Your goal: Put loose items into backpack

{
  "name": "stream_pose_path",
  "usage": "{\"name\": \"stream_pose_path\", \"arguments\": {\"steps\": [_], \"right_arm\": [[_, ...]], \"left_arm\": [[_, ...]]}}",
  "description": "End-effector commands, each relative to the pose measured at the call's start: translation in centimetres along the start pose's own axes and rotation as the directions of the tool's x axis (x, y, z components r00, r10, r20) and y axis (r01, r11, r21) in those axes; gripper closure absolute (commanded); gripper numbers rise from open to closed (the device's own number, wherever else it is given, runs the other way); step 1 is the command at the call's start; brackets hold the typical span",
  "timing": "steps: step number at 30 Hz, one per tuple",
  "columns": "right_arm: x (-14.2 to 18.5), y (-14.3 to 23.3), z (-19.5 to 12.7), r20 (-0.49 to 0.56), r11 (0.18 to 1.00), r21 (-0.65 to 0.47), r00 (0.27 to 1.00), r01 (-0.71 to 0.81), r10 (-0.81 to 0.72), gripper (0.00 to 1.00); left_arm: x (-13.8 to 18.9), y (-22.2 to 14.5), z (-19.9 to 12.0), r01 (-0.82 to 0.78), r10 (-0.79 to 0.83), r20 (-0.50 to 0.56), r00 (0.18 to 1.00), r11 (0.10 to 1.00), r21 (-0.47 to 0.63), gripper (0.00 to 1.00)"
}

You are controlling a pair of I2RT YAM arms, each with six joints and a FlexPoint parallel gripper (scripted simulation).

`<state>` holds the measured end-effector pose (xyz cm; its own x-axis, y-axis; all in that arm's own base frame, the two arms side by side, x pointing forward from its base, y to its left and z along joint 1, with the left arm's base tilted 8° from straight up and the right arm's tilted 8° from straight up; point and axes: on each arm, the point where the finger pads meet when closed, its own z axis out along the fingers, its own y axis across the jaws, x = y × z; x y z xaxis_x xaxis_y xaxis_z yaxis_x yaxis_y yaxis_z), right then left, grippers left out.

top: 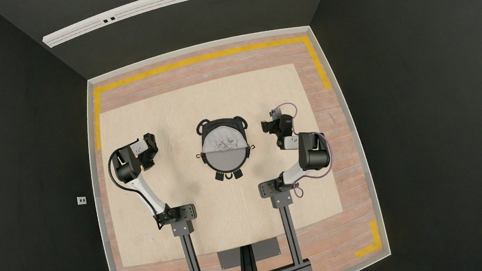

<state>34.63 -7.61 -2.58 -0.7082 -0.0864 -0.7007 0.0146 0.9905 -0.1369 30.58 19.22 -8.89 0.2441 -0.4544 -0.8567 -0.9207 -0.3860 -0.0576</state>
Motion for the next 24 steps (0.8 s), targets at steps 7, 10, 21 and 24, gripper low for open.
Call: {"name": "stream_pose_path", "arguments": {"steps": [7,10,21,24], "right_arm": [[-0.6,0.0,-0.1,0.016,1.0,0.001,1.0,0.004,-0.004,0.1],[-0.6,0.0,-0.1,0.016,1.0,0.001,1.0,0.004,-0.004,0.1],[-0.6,0.0,-0.1,0.016,1.0,0.001,1.0,0.004,-0.004,0.1],[-0.6,0.0,-0.1,0.016,1.0,0.001,1.0,0.004,-0.004,0.1]], "left_arm": [[-3.8,-1.2,-3.6,0.041,-0.04,-0.015,0.999,0.999,0.025,0.85],[-5.1,-0.1,-4.8,-0.019,0.019,0.003,1.0,0.998,0.052,0.85],[-2.1,4.7,-7.8,-0.25,0.259,0.012,0.966,0.92,0.301,0.85],[-1.1,6.4,-8.8,-0.328,0.342,0.031,0.939,0.867,0.375,0.85]]}}
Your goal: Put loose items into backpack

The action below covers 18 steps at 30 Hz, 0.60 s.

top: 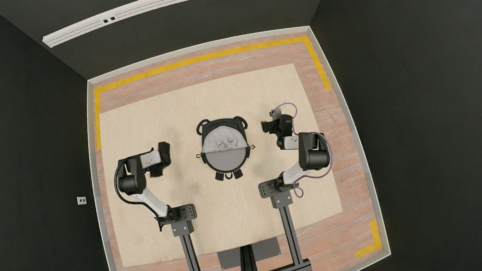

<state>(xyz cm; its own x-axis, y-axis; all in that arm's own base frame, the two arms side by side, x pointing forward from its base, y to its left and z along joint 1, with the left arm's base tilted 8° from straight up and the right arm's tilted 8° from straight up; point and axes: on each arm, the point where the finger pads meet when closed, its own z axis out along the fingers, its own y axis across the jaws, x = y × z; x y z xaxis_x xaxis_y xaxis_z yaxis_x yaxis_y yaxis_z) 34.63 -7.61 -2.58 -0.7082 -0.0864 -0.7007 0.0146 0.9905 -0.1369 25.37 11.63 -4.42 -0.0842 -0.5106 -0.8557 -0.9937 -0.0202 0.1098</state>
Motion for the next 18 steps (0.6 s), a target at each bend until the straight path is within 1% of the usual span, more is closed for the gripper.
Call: {"name": "stream_pose_path", "arguments": {"steps": [1,3,5,9,13,18], "right_arm": [[-0.6,0.0,-0.1,0.016,1.0,0.001,1.0,0.004,-0.004,0.1],[-0.6,0.0,-0.1,0.016,1.0,0.001,1.0,0.004,-0.004,0.1],[-0.6,0.0,-0.1,0.016,1.0,0.001,1.0,0.004,-0.004,0.1],[-0.6,0.0,-0.1,0.016,1.0,0.001,1.0,0.004,-0.004,0.1],[-0.6,0.0,-0.1,0.016,1.0,0.001,1.0,0.004,-0.004,0.1],[-0.6,0.0,-0.1,0.016,1.0,0.001,1.0,0.004,-0.004,0.1]], "left_arm": [[0.5,-1.3,-2.1,-0.038,0.043,-0.024,0.999,0.983,0.18,0.85],[1.3,-0.6,-3.0,-0.095,0.102,-0.017,0.995,0.968,0.234,0.85],[1.3,-0.6,-3.0,-0.095,0.102,-0.017,0.995,0.968,0.234,0.85],[3.1,0.8,-4.8,-0.207,0.217,0.008,0.976,0.918,0.339,0.85],[4.8,2.2,-6.5,-0.311,0.326,0.044,0.945,0.844,0.437,0.85],[6.9,4.0,-8.8,-0.428,0.448,0.105,0.888,0.722,0.544,0.85]]}}
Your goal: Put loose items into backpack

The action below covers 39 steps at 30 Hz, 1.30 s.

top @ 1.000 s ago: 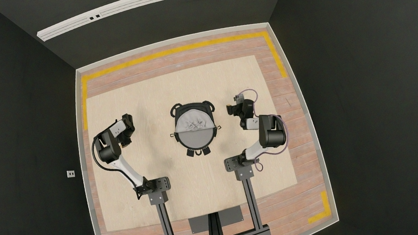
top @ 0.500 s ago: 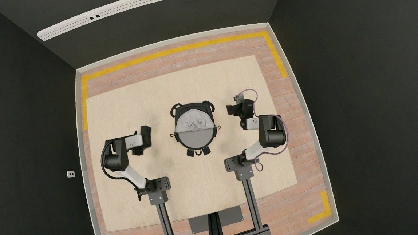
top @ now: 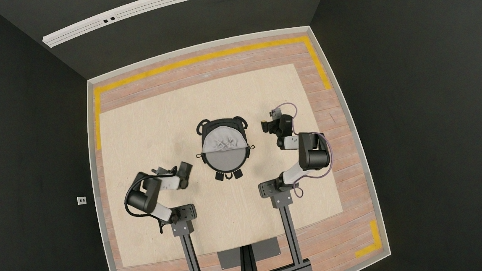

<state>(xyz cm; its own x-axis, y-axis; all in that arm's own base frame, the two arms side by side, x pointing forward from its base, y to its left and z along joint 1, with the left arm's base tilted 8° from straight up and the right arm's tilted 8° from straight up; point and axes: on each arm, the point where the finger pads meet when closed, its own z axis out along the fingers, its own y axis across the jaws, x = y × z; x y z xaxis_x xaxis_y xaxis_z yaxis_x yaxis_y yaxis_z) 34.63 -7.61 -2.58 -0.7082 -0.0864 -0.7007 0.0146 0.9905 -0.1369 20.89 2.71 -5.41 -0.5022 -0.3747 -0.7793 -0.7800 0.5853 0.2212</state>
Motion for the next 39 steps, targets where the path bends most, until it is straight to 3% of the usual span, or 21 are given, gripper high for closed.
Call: {"name": "stream_pose_path", "arguments": {"steps": [1,9,19,21,36,39], "right_arm": [[-0.6,0.0,-0.1,0.016,1.0,0.001,1.0,0.004,-0.004,0.1],[-0.6,0.0,-0.1,0.016,1.0,0.001,1.0,0.004,-0.004,0.1],[-0.6,0.0,-0.1,0.016,1.0,0.001,1.0,0.004,-0.004,0.1],[-0.6,0.0,-0.1,0.016,1.0,0.001,1.0,0.004,-0.004,0.1],[-0.6,0.0,-0.1,0.016,1.0,0.001,1.0,0.004,-0.004,0.1],[-0.6,0.0,-0.1,0.016,1.0,0.001,1.0,0.004,-0.004,0.1]], "left_arm": [[1.1,-1.9,-1.9,-0.051,0.054,-0.016,0.998,0.989,0.141,0.85],[4.0,-2.2,-4.9,-0.231,0.239,0.009,0.971,0.928,0.293,0.85],[8.7,-3.9,-10.5,-0.452,0.475,0.106,0.873,0.708,0.542,0.85],[8.7,-3.9,-10.5,-0.452,0.475,0.106,0.873,0.708,0.542,0.85],[15.9,-5.4,-18.2,-0.662,0.705,0.372,0.604,0.185,0.726,0.85],[16.1,-5.5,-18.5,-0.665,0.711,0.383,0.59,0.159,0.73,0.85]]}}
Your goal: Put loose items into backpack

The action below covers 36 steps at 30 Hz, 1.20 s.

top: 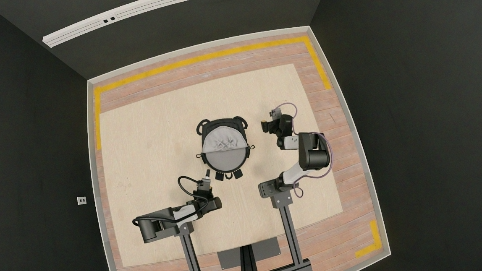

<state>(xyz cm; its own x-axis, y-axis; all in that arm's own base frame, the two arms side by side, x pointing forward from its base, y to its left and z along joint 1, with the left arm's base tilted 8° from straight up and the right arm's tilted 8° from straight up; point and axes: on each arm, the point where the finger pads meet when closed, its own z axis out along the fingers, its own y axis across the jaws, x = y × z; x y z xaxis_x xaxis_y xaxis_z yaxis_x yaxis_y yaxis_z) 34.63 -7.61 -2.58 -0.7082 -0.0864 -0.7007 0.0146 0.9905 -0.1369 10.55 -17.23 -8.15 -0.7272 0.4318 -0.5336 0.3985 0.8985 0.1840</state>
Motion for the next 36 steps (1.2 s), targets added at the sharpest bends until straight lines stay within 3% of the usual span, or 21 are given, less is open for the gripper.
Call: {"name": "stream_pose_path", "arguments": {"steps": [1,4,9,14,36], "right_arm": [[-0.6,0.0,-0.1,0.016,1.0,0.001,1.0,0.004,-0.004,0.1],[-0.6,0.0,-0.1,0.016,1.0,0.001,1.0,0.004,-0.004,0.1],[-0.6,0.0,-0.1,0.016,1.0,0.001,1.0,0.004,-0.004,0.1],[-0.6,0.0,-0.1,0.016,1.0,0.001,1.0,0.004,-0.004,0.1],[-0.6,0.0,-0.1,0.016,1.0,0.001,1.0,0.004,-0.004,0.1]], "left_arm": [[-0.8,-3.3,0.1,-0.073,0.073,0.005,0.997,0.989,0.127,0.85],[-0.6,-5.5,-0.2,-0.167,0.167,0.018,0.986,0.963,0.211,0.85],[2.4,-5.1,3.2,-0.177,0.18,0.001,0.984,0.964,0.199,0.85],[2.8,-5.8,4.3,-0.171,0.173,0.009,0.985,0.963,0.207,0.85],[2.4,-6.4,3.8,-0.161,0.158,0.029,0.987,0.961,0.225,0.85]]}}
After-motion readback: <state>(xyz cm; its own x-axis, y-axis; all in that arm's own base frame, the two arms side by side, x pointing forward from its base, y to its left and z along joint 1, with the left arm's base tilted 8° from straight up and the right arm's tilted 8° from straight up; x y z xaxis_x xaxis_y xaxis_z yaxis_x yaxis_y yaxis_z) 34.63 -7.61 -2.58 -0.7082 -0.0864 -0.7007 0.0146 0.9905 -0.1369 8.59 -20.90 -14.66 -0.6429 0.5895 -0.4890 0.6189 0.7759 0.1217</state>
